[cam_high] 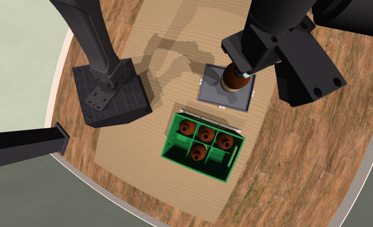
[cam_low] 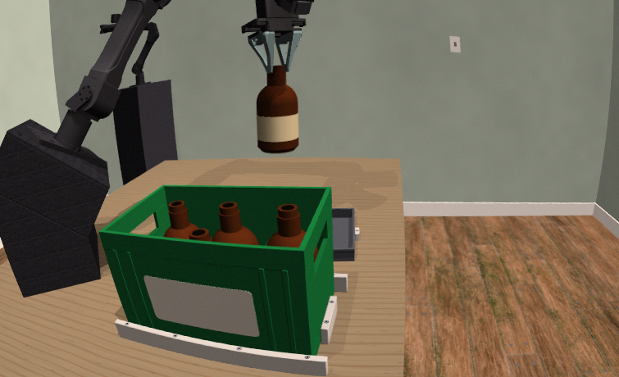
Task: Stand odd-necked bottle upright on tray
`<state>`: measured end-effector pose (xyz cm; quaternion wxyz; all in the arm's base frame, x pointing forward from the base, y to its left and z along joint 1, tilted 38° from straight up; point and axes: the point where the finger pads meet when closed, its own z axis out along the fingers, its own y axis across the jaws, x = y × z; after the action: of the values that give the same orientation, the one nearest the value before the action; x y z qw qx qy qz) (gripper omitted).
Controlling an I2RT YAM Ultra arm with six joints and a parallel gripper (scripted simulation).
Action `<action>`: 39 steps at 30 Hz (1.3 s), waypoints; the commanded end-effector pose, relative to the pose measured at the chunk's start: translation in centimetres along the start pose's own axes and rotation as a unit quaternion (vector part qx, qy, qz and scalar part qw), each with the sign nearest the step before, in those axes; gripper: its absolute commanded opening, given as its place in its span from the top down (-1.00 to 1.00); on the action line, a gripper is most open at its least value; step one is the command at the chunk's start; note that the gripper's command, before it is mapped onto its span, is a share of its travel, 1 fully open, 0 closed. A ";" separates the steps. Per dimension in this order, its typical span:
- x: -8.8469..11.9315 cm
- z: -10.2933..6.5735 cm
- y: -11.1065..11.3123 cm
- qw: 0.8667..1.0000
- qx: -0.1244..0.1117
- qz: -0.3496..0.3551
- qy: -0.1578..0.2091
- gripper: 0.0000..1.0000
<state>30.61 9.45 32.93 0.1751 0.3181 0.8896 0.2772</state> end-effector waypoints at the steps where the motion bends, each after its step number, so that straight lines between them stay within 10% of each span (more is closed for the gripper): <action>1: -0.1 -2.9 0.9 0.999 -0.024 -0.004 -0.038 1.00; 39: 0.7 -3.0 1.3 0.999 -0.023 -0.002 -0.037 1.00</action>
<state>30.38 10.20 33.19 0.1763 0.3253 0.8880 0.2730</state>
